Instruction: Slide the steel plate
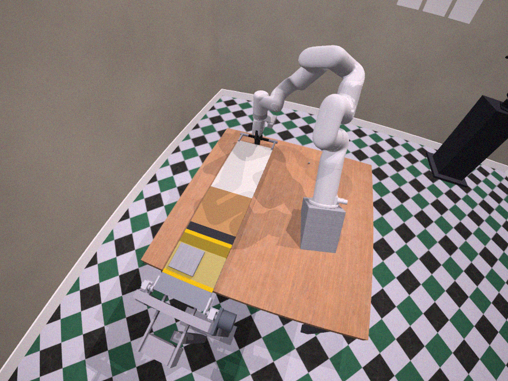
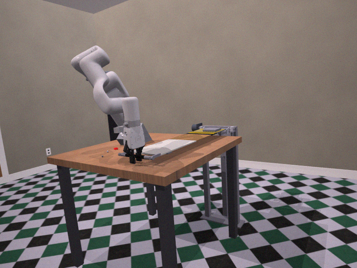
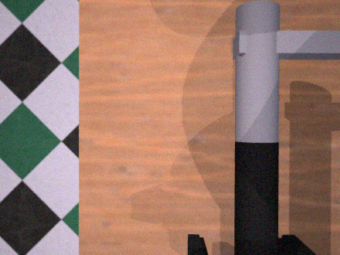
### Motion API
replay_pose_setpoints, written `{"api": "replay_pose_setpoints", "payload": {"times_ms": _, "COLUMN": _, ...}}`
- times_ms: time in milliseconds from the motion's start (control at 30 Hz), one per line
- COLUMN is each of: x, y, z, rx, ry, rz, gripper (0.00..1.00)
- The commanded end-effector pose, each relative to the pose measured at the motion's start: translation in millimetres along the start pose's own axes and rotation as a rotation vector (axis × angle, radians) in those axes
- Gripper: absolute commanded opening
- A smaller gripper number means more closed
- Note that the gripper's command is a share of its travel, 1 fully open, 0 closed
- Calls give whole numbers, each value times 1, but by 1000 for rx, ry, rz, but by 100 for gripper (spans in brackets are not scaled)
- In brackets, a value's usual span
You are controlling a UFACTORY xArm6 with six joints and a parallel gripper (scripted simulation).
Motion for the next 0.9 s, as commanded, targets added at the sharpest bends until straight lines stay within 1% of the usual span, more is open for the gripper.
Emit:
{"api": "replay_pose_setpoints", "payload": {"times_ms": 0, "x": -1, "y": -1, "z": -1, "rx": 1, "ry": -3, "rz": 1, "gripper": 41}}
{"api": "replay_pose_setpoints", "payload": {"times_ms": 867, "x": -1, "y": -1, "z": -4, "rx": 1, "ry": -3, "rz": 1, "gripper": 41}}
Point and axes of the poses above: the point where the finger pads meet when closed, its own z axis out along the fingers, its own y axis across the jaws, x = y × z, the point moved 4 cm from there along -z, back along the fingers, and after that the axes turned 15 degrees about z, right-handed, at the moved point
